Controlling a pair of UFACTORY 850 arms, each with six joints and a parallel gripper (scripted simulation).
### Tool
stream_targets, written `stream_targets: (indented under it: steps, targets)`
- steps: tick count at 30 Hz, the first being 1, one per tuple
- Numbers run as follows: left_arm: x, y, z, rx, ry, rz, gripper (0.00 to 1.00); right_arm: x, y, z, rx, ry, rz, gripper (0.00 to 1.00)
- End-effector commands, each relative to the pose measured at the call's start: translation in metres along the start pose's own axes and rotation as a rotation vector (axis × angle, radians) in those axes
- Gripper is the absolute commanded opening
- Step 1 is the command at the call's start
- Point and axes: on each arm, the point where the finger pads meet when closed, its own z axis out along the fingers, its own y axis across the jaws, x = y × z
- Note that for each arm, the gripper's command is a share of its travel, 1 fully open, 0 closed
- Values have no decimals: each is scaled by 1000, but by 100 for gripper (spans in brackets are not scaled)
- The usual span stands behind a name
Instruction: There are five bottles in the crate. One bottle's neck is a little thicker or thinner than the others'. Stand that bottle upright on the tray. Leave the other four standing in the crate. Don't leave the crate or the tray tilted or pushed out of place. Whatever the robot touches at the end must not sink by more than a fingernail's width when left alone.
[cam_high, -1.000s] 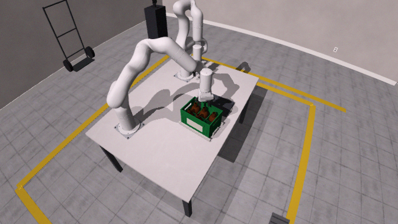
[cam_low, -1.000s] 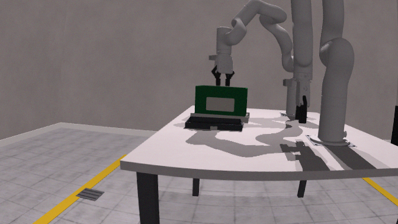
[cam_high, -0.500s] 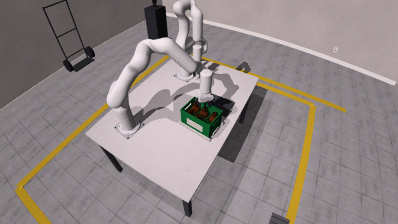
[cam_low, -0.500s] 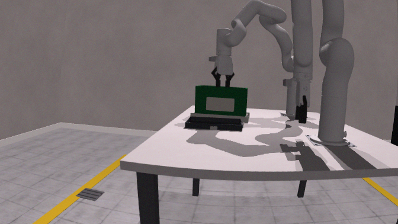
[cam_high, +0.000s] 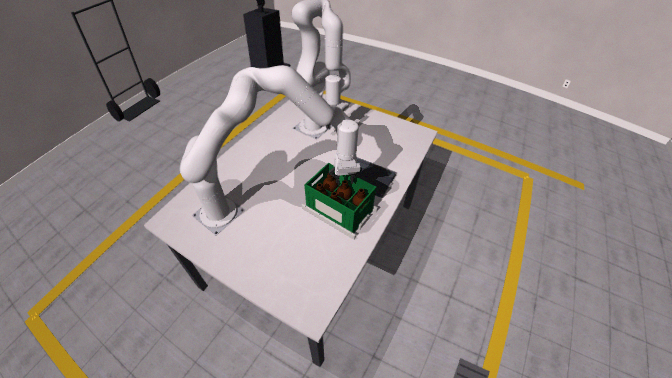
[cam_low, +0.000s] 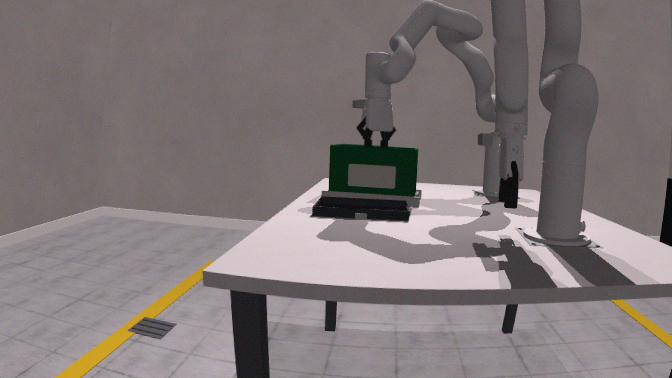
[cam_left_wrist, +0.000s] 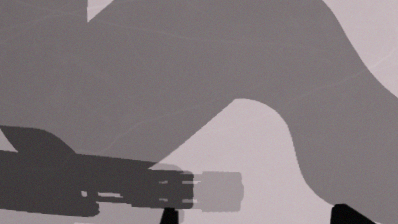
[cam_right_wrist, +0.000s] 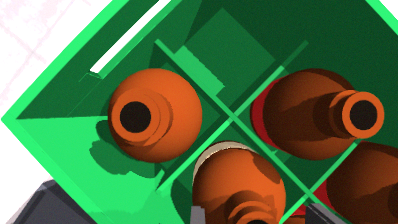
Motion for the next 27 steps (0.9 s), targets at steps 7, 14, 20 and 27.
stream_targets:
  steps: [7,14,20,27]
  targets:
    - [1,0,0,0,1,0,100,0,-1,9,2,0,0,66]
    - [1,0,0,0,1,0,100,0,-1,13,2,0,0,66]
    - [1,0,0,0,1,0,100,0,-1,16,2,0,0,66]
    - [1,0,0,0,1,0,100,0,-1,16,2,0,0,66]
